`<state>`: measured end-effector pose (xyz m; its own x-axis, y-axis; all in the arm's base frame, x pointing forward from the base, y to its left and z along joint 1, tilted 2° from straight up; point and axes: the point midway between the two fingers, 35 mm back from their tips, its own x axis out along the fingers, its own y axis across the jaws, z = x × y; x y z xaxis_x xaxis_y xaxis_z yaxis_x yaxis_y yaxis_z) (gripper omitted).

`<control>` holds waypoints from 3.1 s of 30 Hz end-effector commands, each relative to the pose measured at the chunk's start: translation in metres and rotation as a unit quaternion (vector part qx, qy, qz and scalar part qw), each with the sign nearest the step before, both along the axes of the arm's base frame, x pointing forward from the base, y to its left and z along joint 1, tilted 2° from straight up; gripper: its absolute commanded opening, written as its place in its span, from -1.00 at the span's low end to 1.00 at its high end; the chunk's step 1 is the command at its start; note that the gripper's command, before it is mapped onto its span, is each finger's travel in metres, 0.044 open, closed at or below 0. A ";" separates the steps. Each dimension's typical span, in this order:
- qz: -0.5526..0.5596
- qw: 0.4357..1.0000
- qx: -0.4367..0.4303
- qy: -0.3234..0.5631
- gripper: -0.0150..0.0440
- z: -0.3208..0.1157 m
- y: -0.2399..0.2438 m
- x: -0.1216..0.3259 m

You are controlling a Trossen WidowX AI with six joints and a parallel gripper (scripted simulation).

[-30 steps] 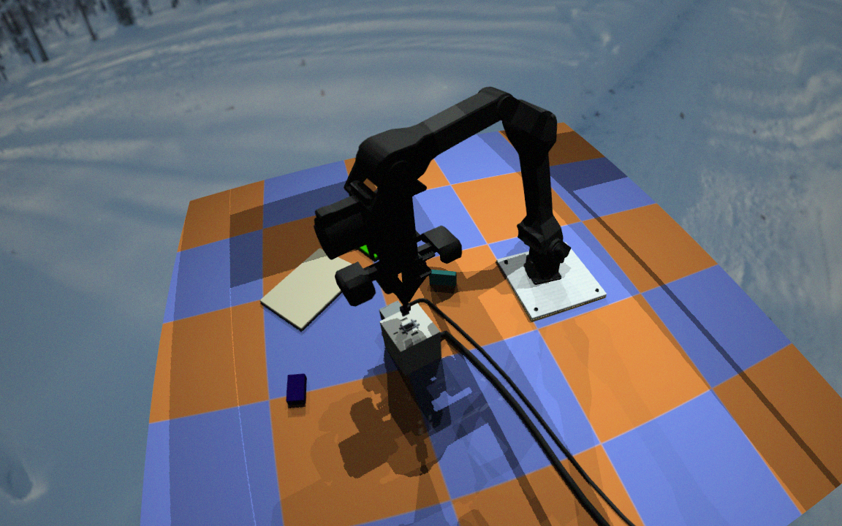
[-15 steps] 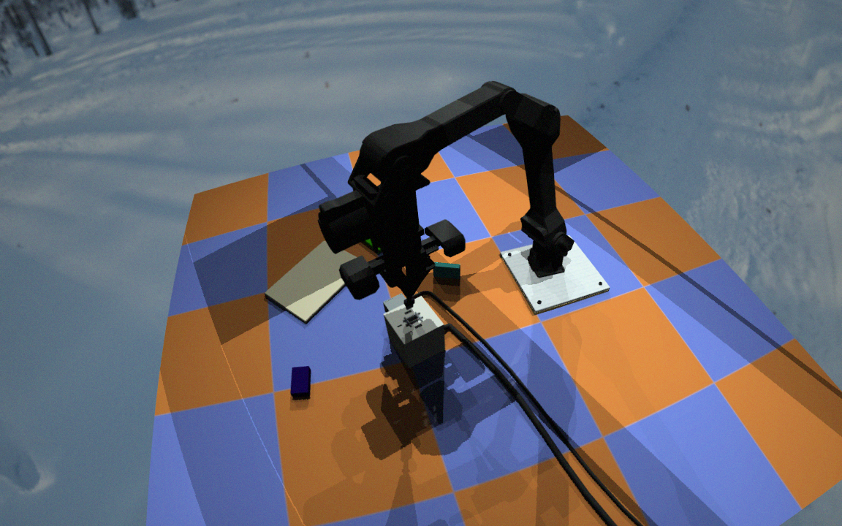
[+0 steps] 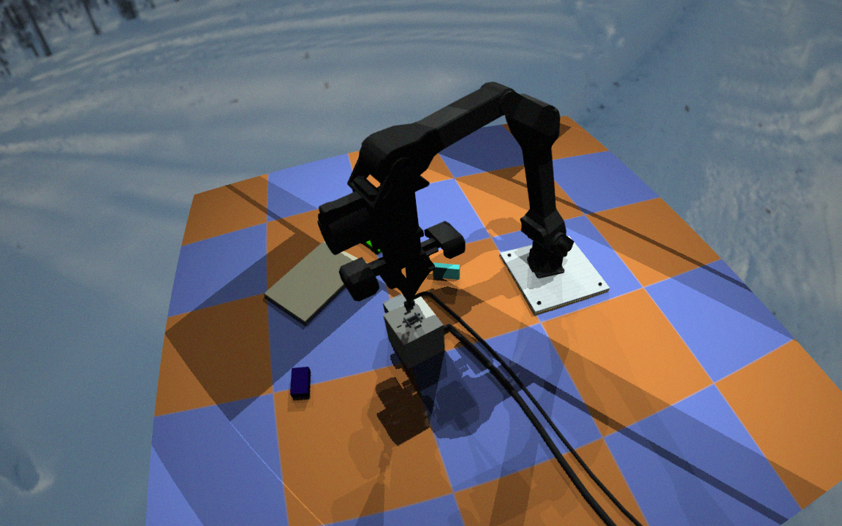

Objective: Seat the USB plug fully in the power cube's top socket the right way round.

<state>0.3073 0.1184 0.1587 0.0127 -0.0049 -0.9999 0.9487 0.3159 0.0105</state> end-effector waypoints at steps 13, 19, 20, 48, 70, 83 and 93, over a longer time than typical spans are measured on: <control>0.001 1.000 0.009 0.002 -0.49 -0.002 0.002 0.000; 0.001 1.000 0.011 0.002 -0.49 -0.003 0.002 0.000; 0.001 1.000 0.011 0.003 -0.49 -0.003 0.002 0.000; 0.001 1.000 0.020 0.005 -0.49 -0.006 0.003 0.000; 0.000 1.000 0.027 0.008 -0.49 -0.009 0.004 0.000; 0.000 0.999 0.030 0.009 -0.49 -0.010 0.005 0.000; 0.000 0.999 0.030 0.009 -0.49 -0.012 0.005 0.000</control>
